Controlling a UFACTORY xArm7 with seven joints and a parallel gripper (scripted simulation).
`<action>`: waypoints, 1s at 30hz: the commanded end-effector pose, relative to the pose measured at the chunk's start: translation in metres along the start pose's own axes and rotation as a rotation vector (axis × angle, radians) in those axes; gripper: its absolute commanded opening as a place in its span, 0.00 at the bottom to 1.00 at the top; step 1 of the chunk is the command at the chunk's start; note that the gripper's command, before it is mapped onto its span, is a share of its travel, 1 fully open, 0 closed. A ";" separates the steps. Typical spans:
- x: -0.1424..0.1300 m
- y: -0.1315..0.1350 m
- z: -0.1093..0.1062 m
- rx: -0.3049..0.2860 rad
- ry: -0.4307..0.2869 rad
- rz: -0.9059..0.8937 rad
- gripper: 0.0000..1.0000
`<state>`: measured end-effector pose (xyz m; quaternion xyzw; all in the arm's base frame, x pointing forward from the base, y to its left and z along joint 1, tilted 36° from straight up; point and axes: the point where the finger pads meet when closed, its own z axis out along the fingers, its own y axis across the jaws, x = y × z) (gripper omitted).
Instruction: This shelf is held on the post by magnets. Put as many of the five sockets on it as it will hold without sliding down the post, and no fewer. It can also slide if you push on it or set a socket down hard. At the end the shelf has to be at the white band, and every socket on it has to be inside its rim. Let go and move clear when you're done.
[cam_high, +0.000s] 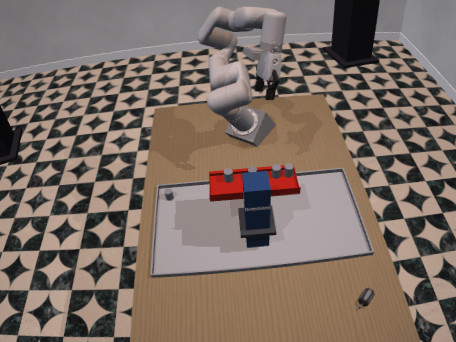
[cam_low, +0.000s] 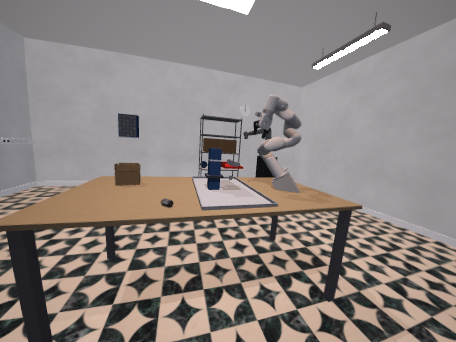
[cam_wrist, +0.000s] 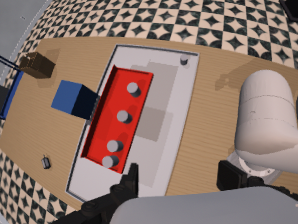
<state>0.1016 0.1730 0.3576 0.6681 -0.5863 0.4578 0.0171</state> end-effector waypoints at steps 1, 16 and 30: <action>-0.045 0.017 -0.041 0.149 0.148 -0.169 1.00; -0.131 0.077 -0.070 0.370 0.413 -0.436 1.00; -0.131 0.077 -0.070 0.371 0.414 -0.437 1.00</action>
